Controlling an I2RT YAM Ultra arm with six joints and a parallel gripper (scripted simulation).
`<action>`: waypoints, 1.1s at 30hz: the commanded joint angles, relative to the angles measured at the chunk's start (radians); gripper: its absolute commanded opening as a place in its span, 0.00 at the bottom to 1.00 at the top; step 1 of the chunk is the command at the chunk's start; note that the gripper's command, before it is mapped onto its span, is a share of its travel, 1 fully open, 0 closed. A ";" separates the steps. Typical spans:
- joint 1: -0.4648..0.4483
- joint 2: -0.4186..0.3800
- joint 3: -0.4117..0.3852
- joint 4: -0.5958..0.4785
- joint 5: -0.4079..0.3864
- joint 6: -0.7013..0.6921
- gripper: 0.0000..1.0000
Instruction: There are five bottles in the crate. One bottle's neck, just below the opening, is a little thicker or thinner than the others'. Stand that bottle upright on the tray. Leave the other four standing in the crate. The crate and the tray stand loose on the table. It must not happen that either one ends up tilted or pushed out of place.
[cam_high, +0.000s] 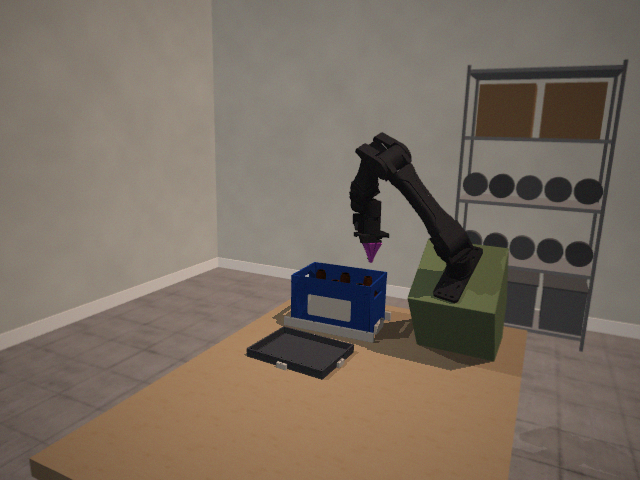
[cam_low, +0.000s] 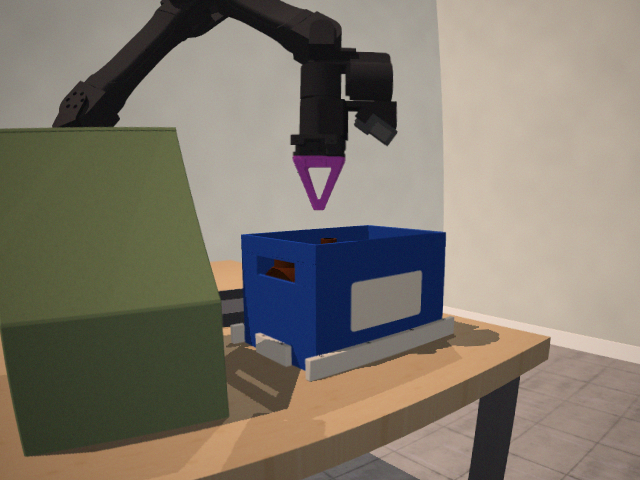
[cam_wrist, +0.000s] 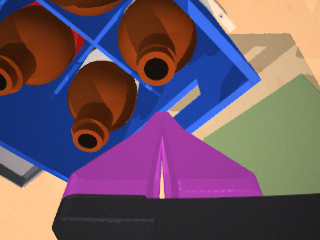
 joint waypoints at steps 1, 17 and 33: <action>-0.021 -0.008 0.033 -0.019 0.006 -0.026 0.00; -0.021 -0.045 0.032 0.002 -0.001 -0.027 0.61; -0.021 -0.026 0.033 -0.001 -0.001 -0.026 0.61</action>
